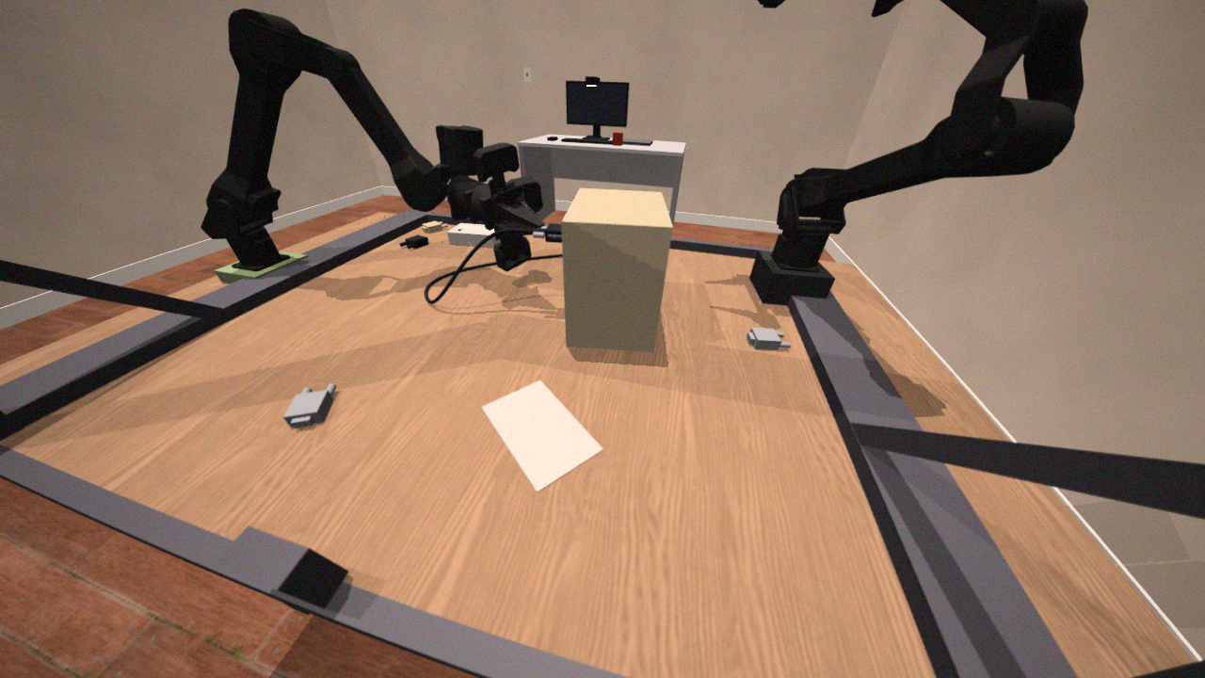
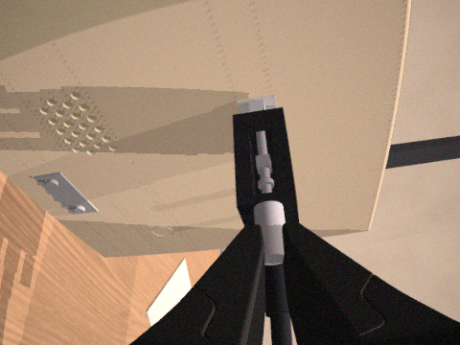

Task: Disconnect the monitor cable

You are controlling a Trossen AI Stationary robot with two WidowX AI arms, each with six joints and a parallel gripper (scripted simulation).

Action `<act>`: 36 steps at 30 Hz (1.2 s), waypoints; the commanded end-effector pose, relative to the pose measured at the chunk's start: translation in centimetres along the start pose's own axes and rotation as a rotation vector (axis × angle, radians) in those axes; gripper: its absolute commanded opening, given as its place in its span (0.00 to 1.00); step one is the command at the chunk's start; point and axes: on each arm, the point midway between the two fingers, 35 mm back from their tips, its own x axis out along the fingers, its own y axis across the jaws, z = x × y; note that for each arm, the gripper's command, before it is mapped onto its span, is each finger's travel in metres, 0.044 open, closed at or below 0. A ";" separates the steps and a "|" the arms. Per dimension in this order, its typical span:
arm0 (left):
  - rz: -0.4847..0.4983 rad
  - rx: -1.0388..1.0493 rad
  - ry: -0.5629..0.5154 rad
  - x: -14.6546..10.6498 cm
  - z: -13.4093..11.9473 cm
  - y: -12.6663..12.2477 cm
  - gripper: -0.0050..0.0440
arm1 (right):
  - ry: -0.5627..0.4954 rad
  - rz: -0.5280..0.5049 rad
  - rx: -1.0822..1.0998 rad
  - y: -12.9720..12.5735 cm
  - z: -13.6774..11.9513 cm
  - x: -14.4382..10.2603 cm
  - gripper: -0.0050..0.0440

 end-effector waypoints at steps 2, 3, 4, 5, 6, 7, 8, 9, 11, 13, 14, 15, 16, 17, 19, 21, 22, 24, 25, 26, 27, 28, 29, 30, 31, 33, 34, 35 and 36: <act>-0.057 -0.035 -0.003 0.0 0.3 -0.9 0.10 | -0.001 0.002 -0.005 0.1 0.3 0.0 1.00; -0.057 -0.035 -0.003 0.0 0.3 -0.9 0.10 | -0.001 0.002 -0.005 0.1 0.3 0.0 1.00; -0.057 -0.035 -0.003 0.0 0.3 -0.9 0.10 | -0.001 0.002 -0.005 0.1 0.3 0.0 1.00; -0.060 -0.039 -0.003 0.0 0.3 -0.9 0.10 | -0.001 0.002 -0.005 0.1 0.3 0.0 1.00; -0.060 -0.039 -0.003 0.0 0.3 -0.9 0.10 | -0.001 0.002 -0.005 0.1 0.3 0.0 1.00; -0.060 -0.039 -0.003 0.0 0.3 -0.9 0.10 | -0.001 0.002 -0.005 0.1 0.3 0.0 1.00; -0.070 -0.053 -0.004 0.0 0.3 -0.8 0.10 | -0.001 0.002 -0.005 0.1 0.3 0.0 1.00; -0.084 -0.074 -0.004 0.0 0.3 -0.8 0.10 | -0.001 0.002 -0.005 0.1 0.3 0.0 1.00; -0.097 -0.092 -0.004 0.0 0.3 -0.7 0.10 | -0.001 0.002 -0.005 0.1 0.3 0.0 1.00; -0.097 -0.092 -0.004 0.0 0.3 -0.7 0.10 | -0.001 0.002 -0.005 0.1 0.3 0.0 1.00; -0.097 -0.092 -0.004 0.0 0.3 -0.7 0.10 | -0.001 0.002 -0.005 0.1 0.3 0.0 1.00; -0.097 -0.092 -0.004 0.0 0.3 -0.7 0.15 | -0.001 0.002 -0.005 0.1 0.3 0.0 1.00; -0.097 -0.092 -0.004 0.0 0.3 -0.7 0.20 | -0.001 0.002 -0.005 0.1 0.3 0.0 1.00; -0.097 -0.092 -0.004 0.0 0.3 -0.7 0.25 | -0.001 0.002 -0.005 0.1 0.3 0.0 1.00; -0.097 -0.092 -0.004 0.0 0.3 -0.7 0.35 | -0.001 0.002 -0.005 0.1 0.3 0.0 1.00; -0.097 -0.092 -0.004 0.0 0.3 -0.7 0.44 | -0.001 0.002 -0.005 0.1 0.3 0.0 1.00; -0.097 -0.092 -0.004 0.0 0.3 -0.7 0.49 | -0.001 0.002 -0.005 0.1 0.3 0.0 1.00; -0.097 -0.092 -0.004 0.0 0.3 -0.7 0.49 | -0.001 0.002 -0.005 0.1 0.3 0.0 1.00; -0.097 -0.092 -0.004 0.0 0.3 -0.7 0.54 | -0.001 0.002 -0.005 0.1 0.3 0.0 1.00; -0.097 -0.092 -0.004 0.0 0.3 -0.7 0.59 | -0.001 0.002 -0.005 0.1 0.3 0.0 1.00; -0.097 -0.092 -0.004 0.0 0.3 -0.7 0.64 | -0.001 0.002 -0.005 0.1 0.3 0.0 1.00; -0.097 -0.092 -0.004 0.0 0.3 -0.7 0.69 | -0.001 0.002 -0.005 0.1 0.3 0.0 1.00; -0.097 -0.092 -0.004 0.0 0.3 -0.7 0.74 | -0.001 0.002 -0.005 0.1 0.3 0.0 1.00; -0.097 -0.092 -0.004 0.0 0.3 -0.7 0.79 | -0.001 0.002 -0.005 0.1 0.3 0.0 1.00; -0.097 -0.092 -0.004 0.0 0.3 -0.7 0.84 | -0.001 0.002 -0.005 0.1 0.3 0.0 1.00; -0.097 -0.092 -0.004 0.0 0.3 -0.7 0.93 | -0.001 0.002 -0.005 0.1 0.3 0.0 1.00; -0.097 -0.092 -0.004 0.0 0.3 -0.7 0.98 | -0.001 0.002 -0.005 0.1 0.3 0.0 1.00; -0.097 -0.092 -0.004 0.0 0.3 -0.7 1.00 | -0.001 0.002 -0.005 0.1 0.3 0.0 1.00; -0.097 -0.092 -0.004 0.0 0.3 -0.7 1.00 | -0.001 0.002 -0.005 0.1 0.3 0.0 1.00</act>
